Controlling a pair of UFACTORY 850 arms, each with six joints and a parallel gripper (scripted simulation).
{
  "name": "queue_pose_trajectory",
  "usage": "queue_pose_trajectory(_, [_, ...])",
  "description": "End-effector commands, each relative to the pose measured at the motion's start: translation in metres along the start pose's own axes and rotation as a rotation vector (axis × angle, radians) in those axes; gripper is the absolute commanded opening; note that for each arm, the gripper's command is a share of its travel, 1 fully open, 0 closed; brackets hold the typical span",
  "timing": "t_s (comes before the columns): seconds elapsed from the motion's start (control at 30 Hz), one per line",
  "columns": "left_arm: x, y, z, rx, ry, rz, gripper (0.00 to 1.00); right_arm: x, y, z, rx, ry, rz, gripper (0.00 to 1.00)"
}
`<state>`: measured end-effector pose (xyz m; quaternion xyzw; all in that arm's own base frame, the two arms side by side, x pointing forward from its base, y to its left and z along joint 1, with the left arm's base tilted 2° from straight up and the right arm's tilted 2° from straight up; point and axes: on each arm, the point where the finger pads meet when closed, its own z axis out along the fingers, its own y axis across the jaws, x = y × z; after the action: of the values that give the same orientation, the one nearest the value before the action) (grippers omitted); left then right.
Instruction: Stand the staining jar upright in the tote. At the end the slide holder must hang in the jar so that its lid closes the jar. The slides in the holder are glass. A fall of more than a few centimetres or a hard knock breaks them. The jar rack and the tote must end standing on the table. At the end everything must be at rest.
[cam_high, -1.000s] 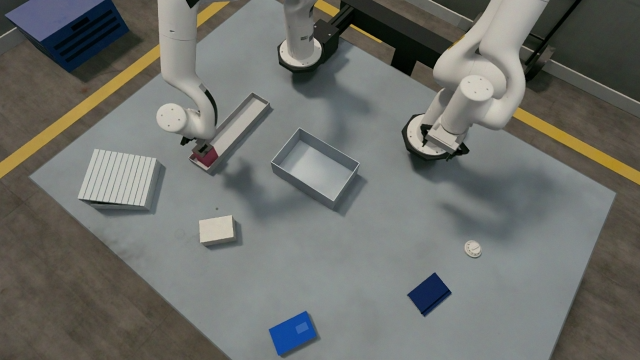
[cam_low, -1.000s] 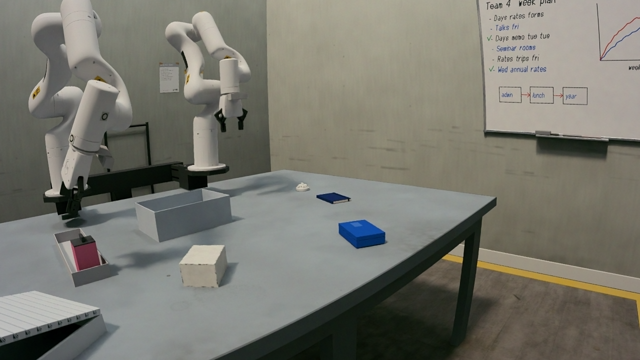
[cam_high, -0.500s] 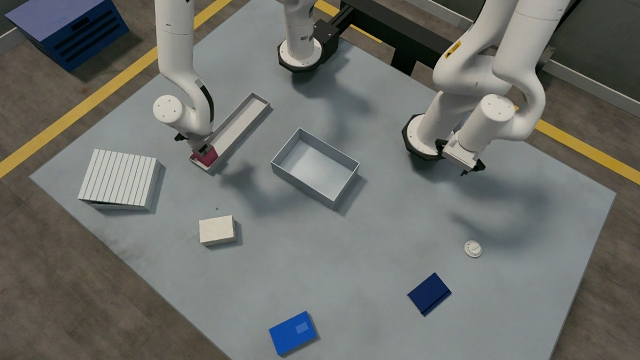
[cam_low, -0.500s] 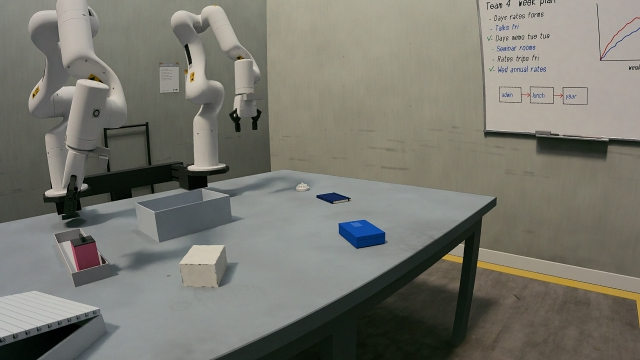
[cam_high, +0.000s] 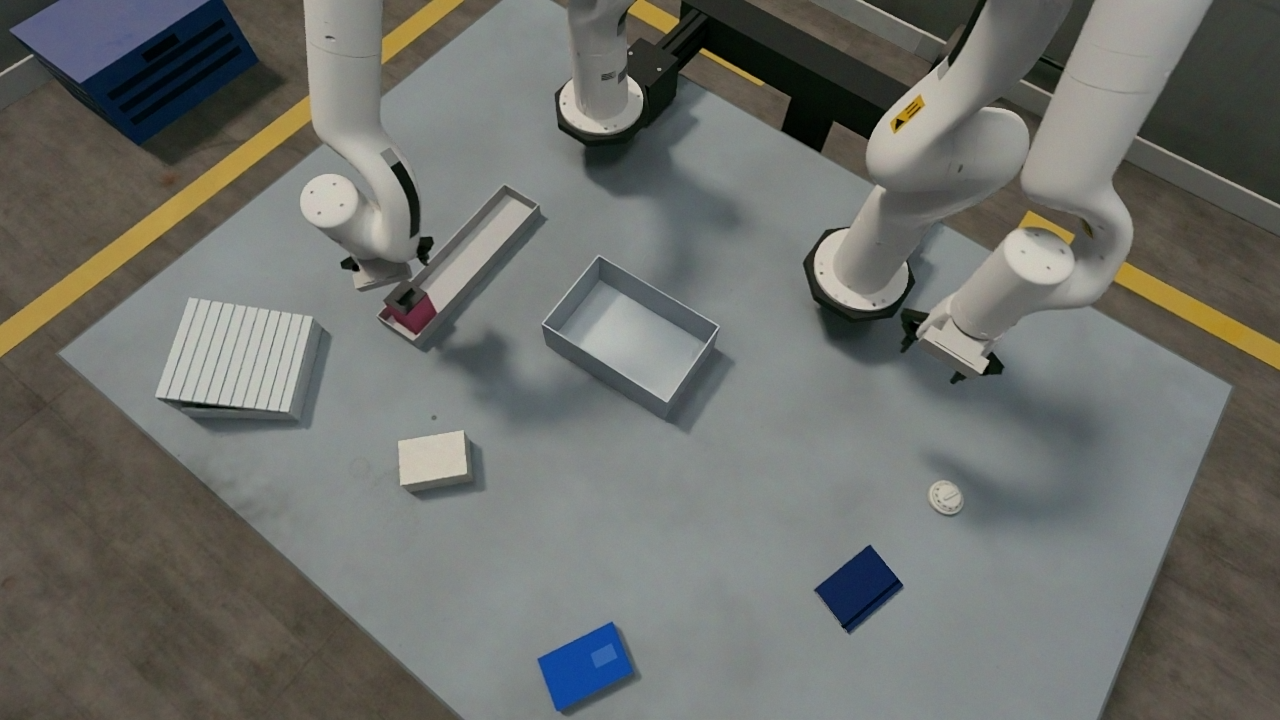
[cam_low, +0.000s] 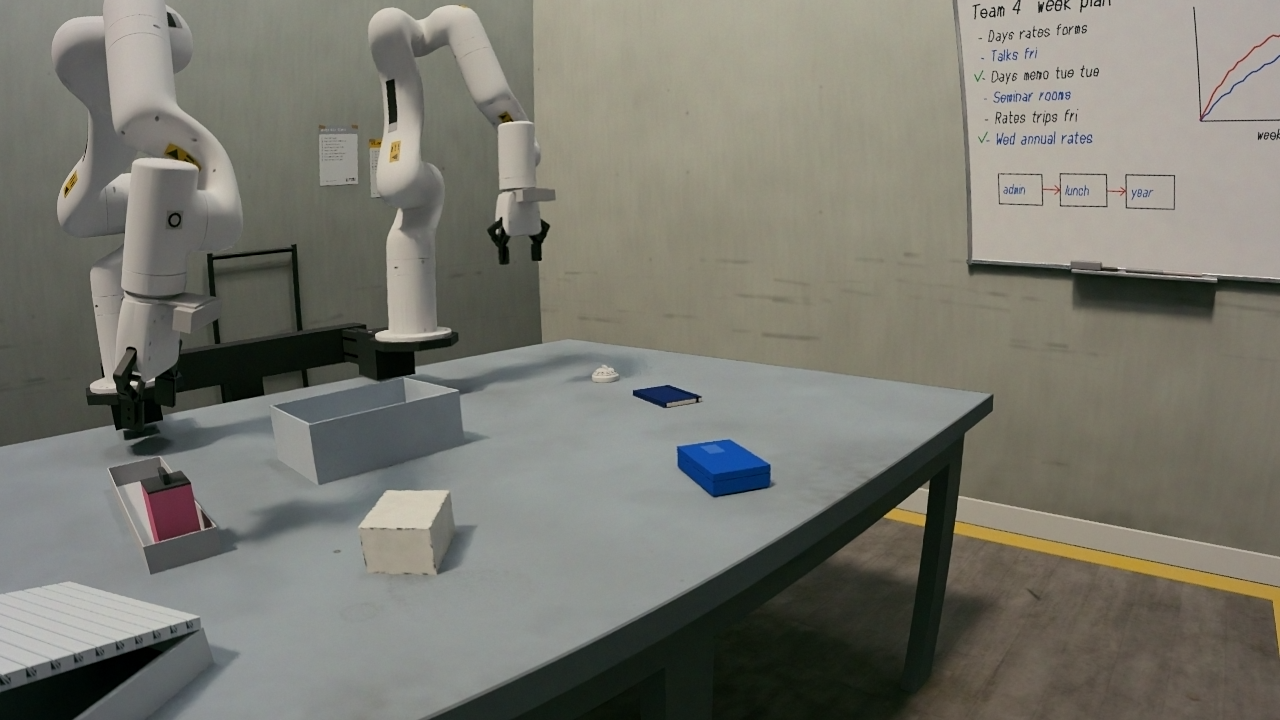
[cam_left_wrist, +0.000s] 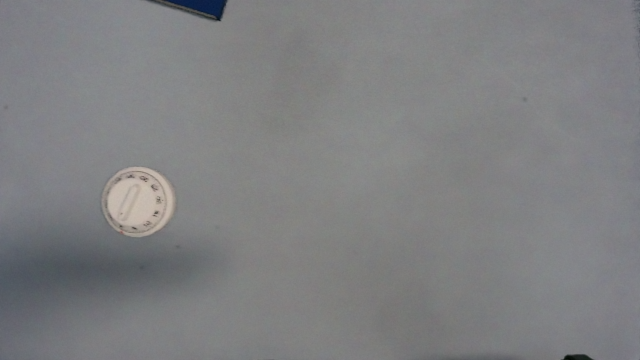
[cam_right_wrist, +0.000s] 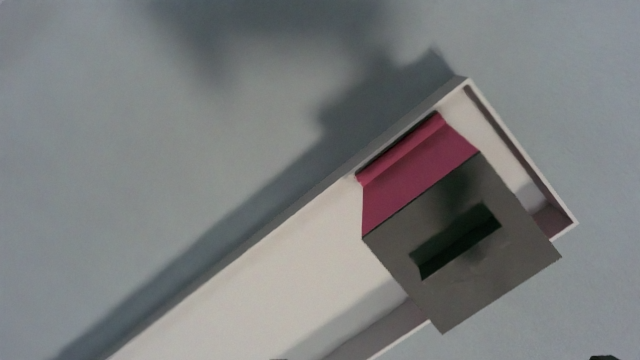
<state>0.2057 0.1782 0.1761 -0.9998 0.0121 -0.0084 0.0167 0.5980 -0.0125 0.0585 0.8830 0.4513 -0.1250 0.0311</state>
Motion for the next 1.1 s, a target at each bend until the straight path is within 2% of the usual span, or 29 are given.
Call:
queue_pose_trajectory(0.0, [0.008,-0.030,0.004,-0.008,0.004,0.002,1.00,0.004,0.003,-0.001,-0.016,0.056,0.180,1.00])
queue_pose_trajectory(0.13, [0.013,-0.049,0.006,-0.008,0.004,0.002,1.00,0.006,0.005,-0.002,-0.014,0.091,0.293,1.00])
queue_pose_trajectory(0.2, [0.013,-0.049,0.006,-0.008,0.004,0.002,1.00,0.006,0.005,-0.002,-0.014,0.091,0.293,1.00])
queue_pose_trajectory(0.43, [0.021,-0.083,0.009,-0.008,0.004,0.002,1.00,0.010,0.010,-0.004,-0.006,0.160,0.516,1.00])
queue_pose_trajectory(0.7, [0.021,-0.084,0.009,-0.008,0.004,0.002,1.00,0.013,0.016,-0.007,0.008,0.220,0.718,1.00])
queue_pose_trajectory(0.77, [0.021,-0.084,0.009,-0.008,0.004,0.002,1.00,0.013,0.016,-0.007,0.008,0.220,0.718,1.00])
queue_pose_trajectory(0.93, [0.021,-0.084,0.009,-0.008,0.004,0.002,1.00,0.014,0.020,-0.009,0.023,0.267,0.877,1.00])
queue_pose_trajectory(1.07, [0.021,-0.084,0.009,-0.008,0.004,0.002,1.00,0.014,0.020,-0.009,0.024,0.270,0.885,1.00])
